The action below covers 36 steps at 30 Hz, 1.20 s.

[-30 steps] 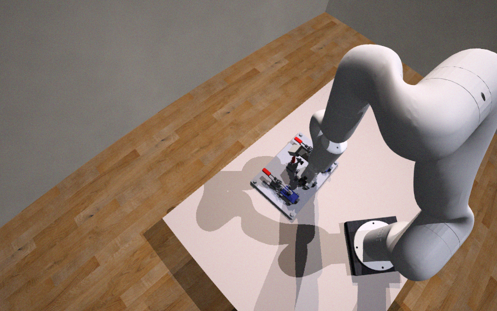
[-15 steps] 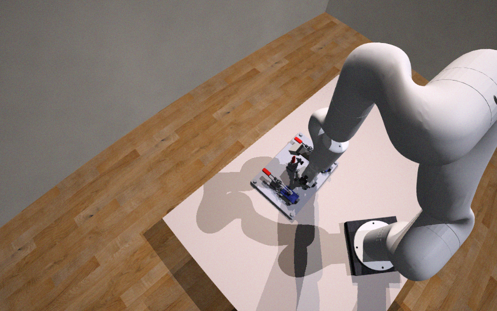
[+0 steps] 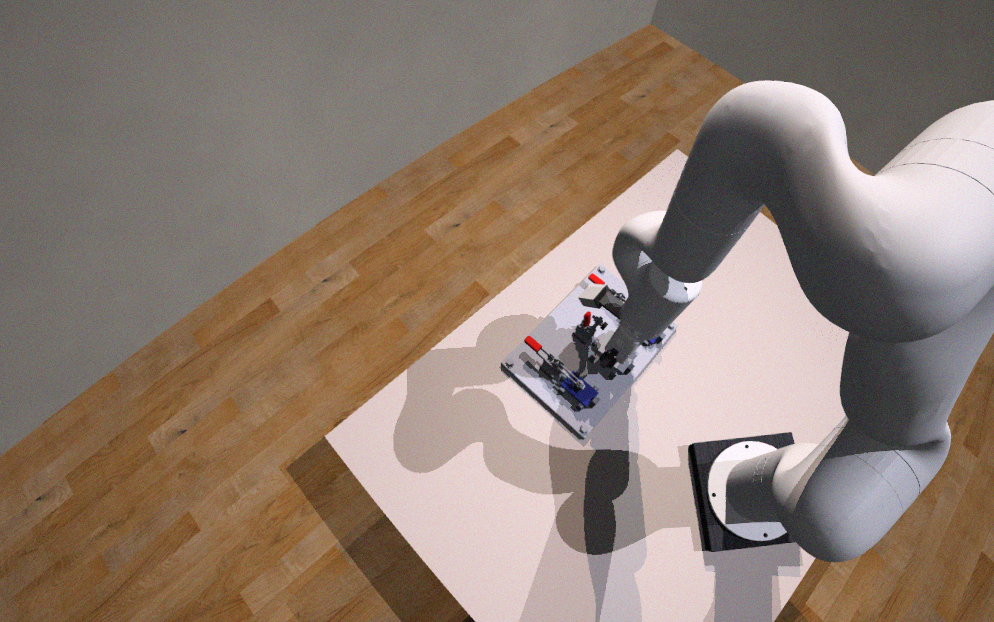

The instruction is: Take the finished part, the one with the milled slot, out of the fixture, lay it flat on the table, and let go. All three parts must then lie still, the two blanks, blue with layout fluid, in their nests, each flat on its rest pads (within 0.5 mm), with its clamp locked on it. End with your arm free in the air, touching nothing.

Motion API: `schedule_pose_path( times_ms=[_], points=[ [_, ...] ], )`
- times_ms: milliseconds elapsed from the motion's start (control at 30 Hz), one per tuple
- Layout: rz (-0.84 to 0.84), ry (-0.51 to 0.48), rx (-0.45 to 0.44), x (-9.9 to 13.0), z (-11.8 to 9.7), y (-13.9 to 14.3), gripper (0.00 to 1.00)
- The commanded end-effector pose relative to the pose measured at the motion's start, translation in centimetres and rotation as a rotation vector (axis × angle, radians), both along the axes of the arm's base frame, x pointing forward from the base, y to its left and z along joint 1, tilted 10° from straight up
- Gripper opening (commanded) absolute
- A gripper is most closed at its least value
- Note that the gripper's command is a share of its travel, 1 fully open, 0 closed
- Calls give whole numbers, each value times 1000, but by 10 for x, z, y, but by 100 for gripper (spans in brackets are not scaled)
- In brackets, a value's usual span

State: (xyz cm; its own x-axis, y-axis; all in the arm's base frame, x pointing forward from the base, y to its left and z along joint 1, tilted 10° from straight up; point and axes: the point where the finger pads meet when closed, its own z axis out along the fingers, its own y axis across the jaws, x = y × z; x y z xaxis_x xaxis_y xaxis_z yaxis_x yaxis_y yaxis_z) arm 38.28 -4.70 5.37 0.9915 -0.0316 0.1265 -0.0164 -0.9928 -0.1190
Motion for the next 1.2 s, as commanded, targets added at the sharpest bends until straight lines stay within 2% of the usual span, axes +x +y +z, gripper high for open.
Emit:
schedule_pose_path(
  times_ms=[0, 867, 1167],
  points=[
    [1, 8, 4, 0, 5, -1, 0],
    [1, 8, 4, -1, 11, -1, 0],
    [1, 8, 4, -5, 22, -3, 0]
  ],
)
